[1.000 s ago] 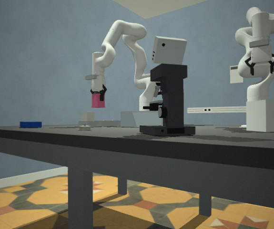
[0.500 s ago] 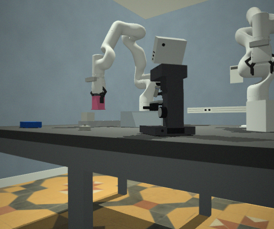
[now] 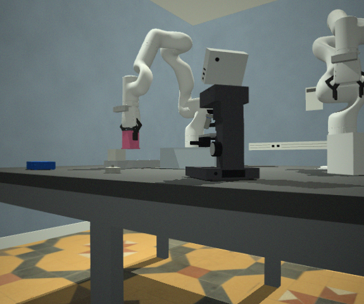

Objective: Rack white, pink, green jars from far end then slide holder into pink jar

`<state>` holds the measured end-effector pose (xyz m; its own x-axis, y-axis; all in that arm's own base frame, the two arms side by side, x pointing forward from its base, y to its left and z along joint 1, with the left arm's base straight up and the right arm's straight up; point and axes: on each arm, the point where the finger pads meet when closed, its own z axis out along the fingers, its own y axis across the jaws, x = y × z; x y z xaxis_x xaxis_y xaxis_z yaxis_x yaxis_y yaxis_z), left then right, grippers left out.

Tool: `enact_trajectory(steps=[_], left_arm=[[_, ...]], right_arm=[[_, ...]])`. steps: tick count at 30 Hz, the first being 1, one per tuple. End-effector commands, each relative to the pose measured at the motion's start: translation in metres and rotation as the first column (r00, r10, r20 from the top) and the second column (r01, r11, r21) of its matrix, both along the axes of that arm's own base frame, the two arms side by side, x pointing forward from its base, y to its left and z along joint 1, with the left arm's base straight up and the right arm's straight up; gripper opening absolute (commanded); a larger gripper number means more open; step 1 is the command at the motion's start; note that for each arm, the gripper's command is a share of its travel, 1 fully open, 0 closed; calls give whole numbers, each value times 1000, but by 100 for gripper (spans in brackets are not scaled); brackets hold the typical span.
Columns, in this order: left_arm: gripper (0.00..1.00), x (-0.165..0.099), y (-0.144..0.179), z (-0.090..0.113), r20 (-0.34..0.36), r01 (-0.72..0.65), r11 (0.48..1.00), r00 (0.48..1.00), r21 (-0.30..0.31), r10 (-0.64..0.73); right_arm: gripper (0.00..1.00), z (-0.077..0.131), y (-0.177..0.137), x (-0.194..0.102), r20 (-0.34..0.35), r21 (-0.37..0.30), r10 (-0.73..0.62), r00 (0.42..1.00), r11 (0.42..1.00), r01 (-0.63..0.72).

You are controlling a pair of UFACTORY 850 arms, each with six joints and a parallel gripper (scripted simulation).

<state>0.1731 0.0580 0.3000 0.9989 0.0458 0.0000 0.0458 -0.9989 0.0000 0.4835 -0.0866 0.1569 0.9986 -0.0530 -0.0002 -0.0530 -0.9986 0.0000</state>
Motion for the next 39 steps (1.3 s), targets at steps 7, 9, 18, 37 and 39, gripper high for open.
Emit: enact_trajectory(steps=[7,9,18,37,39], left_arm=[[100,1,0,1,1,0,1000,1000,1,0],[100,1,0,1,1,0,1000,1000,1,0],[100,1,0,1,1,0,1000,1000,1,0],[100,1,0,1,1,0,1000,1000,1,0],[100,1,0,1,1,0,1000,1000,1,0]], right_arm=[[0,-9,0,1,2,0,0,1000,1000,0],[0,-12,0,1,2,0,0,1000,1000,0],[0,-24,0,1,2,0,0,1000,1000,0],[0,-47,0,1,2,0,0,1000,1000,0],[0,-47,0,1,2,0,0,1000,1000,0]])
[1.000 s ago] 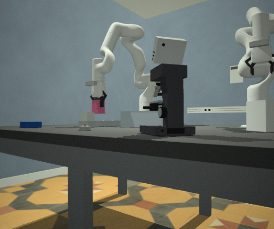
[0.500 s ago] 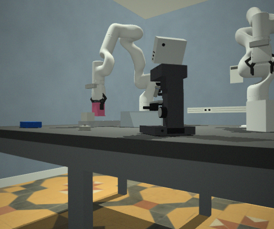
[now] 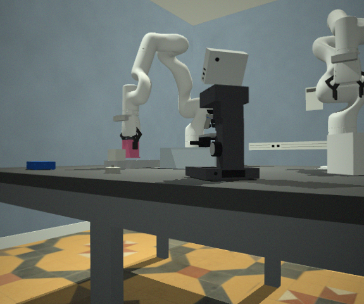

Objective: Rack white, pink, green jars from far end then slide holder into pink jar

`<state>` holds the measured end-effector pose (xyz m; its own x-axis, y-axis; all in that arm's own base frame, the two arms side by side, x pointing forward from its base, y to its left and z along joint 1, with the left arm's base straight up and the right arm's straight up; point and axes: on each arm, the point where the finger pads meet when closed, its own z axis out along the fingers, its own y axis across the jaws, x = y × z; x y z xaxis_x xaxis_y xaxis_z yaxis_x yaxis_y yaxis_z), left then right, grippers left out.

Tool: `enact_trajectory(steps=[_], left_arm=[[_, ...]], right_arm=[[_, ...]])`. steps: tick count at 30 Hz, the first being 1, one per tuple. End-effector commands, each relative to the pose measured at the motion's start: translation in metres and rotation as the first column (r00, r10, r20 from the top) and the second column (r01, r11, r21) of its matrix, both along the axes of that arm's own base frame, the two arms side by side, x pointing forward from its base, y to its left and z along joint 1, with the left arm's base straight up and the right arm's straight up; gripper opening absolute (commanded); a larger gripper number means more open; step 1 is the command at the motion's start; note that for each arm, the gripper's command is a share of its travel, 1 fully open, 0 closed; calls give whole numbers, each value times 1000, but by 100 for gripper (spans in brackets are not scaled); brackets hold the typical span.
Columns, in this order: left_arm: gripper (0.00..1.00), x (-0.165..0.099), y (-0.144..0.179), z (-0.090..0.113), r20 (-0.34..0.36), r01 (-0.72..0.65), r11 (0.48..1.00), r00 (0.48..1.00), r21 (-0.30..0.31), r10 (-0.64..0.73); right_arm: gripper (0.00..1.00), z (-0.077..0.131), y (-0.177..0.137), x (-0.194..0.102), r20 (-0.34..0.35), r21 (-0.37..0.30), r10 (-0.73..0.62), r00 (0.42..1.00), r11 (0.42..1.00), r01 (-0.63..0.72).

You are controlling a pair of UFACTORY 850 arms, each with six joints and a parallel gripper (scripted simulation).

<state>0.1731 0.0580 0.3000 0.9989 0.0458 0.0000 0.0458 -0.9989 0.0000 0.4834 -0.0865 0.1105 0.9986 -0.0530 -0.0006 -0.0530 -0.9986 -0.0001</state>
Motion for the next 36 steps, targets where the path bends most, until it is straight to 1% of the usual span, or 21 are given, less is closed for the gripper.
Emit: enact_trajectory(steps=[1,29,36], left_arm=[[100,1,0,1,1,0,1000,1000,1,0],[100,1,0,1,1,0,1000,1000,1,0],[100,1,0,1,1,0,1000,1000,1,0]], right_arm=[[0,-2,0,1,2,0,0,1000,1000,0],[0,-36,0,1,2,0,0,1000,1000,0],[0,-36,0,1,2,0,0,1000,1000,0]])
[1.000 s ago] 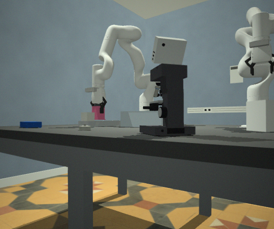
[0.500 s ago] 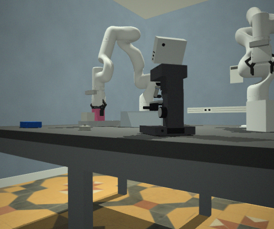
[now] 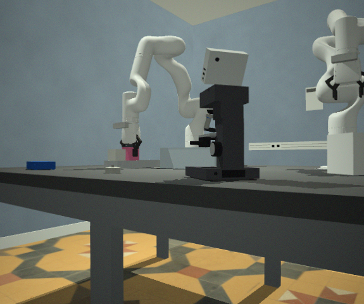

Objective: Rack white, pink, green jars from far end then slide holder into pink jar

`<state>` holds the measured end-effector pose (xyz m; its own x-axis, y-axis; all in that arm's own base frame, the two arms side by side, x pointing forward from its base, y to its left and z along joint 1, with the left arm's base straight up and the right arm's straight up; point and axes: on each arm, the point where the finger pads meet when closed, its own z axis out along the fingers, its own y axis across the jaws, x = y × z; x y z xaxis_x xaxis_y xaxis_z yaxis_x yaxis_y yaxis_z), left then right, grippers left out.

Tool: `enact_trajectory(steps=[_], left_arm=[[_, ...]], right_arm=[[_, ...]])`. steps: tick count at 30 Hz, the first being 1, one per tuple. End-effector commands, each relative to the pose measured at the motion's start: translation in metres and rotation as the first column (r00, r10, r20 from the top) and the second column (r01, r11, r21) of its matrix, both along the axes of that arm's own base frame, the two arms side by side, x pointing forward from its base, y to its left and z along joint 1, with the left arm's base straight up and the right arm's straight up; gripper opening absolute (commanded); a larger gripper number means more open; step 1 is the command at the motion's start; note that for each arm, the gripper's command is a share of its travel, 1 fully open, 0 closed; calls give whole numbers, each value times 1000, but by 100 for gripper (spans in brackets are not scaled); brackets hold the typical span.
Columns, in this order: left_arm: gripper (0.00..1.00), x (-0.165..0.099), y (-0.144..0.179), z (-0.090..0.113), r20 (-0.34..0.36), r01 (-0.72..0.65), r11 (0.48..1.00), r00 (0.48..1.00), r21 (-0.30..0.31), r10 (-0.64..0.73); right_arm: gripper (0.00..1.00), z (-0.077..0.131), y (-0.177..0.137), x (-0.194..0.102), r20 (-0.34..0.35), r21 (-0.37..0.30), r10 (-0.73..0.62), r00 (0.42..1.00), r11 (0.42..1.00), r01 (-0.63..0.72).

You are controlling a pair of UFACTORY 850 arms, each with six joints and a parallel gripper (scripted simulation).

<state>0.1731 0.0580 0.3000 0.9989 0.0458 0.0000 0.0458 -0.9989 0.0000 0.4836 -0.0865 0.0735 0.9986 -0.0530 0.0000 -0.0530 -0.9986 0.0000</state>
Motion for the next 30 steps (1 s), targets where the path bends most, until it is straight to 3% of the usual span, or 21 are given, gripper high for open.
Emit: enact_trajectory(steps=[1,30], left_arm=[[100,1,0,1,1,0,1000,1000,1,0],[100,1,0,1,1,0,1000,1000,1,0]], right_arm=[[0,1,0,1,2,0,0,1000,1000,0],[0,-2,0,1,2,0,0,1000,1000,0]])
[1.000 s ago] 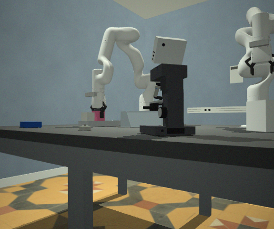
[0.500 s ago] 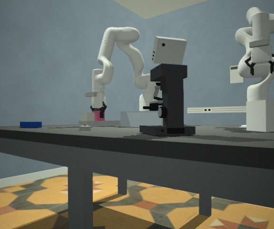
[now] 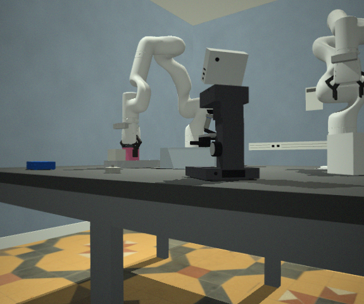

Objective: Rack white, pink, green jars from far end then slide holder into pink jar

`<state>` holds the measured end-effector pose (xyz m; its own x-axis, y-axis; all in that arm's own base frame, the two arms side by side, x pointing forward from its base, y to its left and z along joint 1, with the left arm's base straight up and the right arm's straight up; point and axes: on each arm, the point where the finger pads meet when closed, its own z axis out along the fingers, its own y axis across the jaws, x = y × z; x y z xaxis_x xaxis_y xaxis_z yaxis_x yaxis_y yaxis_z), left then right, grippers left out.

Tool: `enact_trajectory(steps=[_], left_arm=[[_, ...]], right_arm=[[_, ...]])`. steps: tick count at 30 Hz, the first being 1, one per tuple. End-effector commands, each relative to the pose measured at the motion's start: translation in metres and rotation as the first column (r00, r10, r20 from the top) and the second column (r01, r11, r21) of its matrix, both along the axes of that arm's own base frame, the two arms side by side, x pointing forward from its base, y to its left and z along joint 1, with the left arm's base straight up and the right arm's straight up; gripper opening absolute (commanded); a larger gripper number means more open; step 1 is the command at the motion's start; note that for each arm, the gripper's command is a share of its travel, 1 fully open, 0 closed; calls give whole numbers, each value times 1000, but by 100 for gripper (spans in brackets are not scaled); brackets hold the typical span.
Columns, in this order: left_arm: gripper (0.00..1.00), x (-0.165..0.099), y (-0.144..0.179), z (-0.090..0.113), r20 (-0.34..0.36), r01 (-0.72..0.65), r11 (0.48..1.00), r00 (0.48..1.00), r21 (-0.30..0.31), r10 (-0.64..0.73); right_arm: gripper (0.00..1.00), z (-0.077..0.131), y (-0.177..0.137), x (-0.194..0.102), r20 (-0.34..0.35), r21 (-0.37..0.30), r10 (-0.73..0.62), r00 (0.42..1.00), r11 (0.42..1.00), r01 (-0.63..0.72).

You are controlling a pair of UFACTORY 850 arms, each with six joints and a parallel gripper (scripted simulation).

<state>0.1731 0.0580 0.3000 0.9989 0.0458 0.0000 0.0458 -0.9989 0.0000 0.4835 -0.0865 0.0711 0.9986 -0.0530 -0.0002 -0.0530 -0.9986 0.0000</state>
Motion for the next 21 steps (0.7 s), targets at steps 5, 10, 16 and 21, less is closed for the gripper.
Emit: enact_trajectory(steps=[5,10,16,21], left_arm=[[100,1,0,1,1,0,1000,1000,1,0],[100,1,0,1,1,0,1000,1000,1,0],[100,1,0,1,1,0,1000,1000,1,0],[100,1,0,1,1,0,1000,1000,1,0]], right_arm=[[0,0,0,1,2,0,0,1000,1000,0],[0,-1,0,1,2,0,0,1000,1000,0],[0,-2,0,1,2,0,0,1000,1000,0],[0,-3,0,1,2,0,0,1000,1000,0]])
